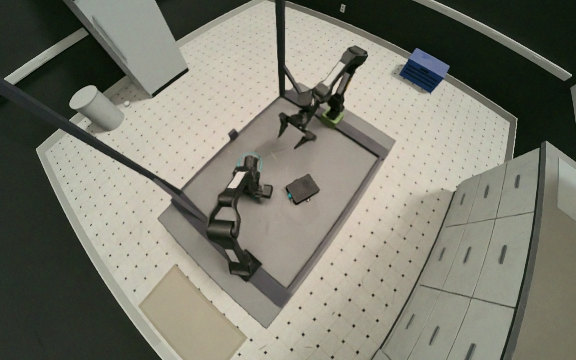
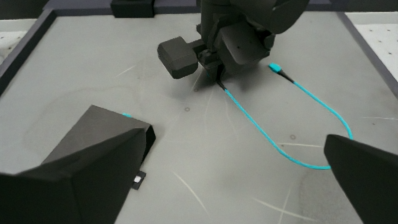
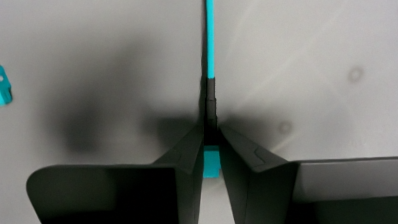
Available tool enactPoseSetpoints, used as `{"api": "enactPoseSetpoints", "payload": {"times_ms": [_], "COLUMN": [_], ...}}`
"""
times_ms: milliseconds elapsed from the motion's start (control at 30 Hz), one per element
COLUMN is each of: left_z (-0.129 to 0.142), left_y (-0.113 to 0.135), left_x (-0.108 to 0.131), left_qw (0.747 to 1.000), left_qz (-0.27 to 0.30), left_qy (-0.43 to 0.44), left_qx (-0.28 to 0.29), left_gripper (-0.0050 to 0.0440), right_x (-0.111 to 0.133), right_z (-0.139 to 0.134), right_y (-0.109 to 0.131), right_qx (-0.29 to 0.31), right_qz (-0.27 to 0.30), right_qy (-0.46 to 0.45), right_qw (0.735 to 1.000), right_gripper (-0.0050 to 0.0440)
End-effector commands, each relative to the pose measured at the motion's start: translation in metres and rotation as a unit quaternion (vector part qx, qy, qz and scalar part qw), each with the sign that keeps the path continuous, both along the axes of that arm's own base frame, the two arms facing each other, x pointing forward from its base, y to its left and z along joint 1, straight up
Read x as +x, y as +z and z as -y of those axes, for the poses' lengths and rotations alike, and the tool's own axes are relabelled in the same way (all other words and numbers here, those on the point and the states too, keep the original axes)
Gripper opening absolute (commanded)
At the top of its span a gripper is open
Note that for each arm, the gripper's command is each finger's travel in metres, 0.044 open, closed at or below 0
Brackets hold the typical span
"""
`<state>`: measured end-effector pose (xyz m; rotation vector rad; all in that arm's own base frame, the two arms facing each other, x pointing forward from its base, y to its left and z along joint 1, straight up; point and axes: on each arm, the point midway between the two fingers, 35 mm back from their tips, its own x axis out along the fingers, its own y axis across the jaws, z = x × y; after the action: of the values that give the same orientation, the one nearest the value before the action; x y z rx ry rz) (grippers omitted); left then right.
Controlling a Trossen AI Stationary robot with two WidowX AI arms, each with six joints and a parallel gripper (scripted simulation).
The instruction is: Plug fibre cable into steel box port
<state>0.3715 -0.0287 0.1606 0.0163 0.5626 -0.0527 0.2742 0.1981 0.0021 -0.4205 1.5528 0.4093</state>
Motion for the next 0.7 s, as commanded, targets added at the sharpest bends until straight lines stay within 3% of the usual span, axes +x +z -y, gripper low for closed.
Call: {"api": "enactPoseSetpoints", "payload": {"times_ms": [0,100,300,667], "left_z": [0.001,0.001,0.001,-0.006], "left_y": [0.012,0.012,0.014,0.01], "left_x": [0.003,0.003,0.006,0.006], "left_qw": [1.0,1.0,1.0,0.985], "left_qz": [0.015,0.015,0.017,-0.009], "left_qy": [0.0,0.0,0.003,0.172], "left_qx": [-0.002,-0.002,-0.003,-0.012], "left_gripper": [0.044,0.044,0.044,0.044], "right_x": [0.009,0.009,0.009,0.036], "right_z": [-0.006,-0.006,0.004,0.098], "right_y": [0.036,0.057,0.048,0.025], "right_qx": [0.019,0.019,0.011,0.006], "right_qz": [0.027,0.027,0.018,0.012], "right_qy": [0.0,0.0,0.001,0.001], "right_qw": [0.999,0.999,1.0,1.0], "right_gripper": [0.0003,0.0003,0.0003,0.0003]}}
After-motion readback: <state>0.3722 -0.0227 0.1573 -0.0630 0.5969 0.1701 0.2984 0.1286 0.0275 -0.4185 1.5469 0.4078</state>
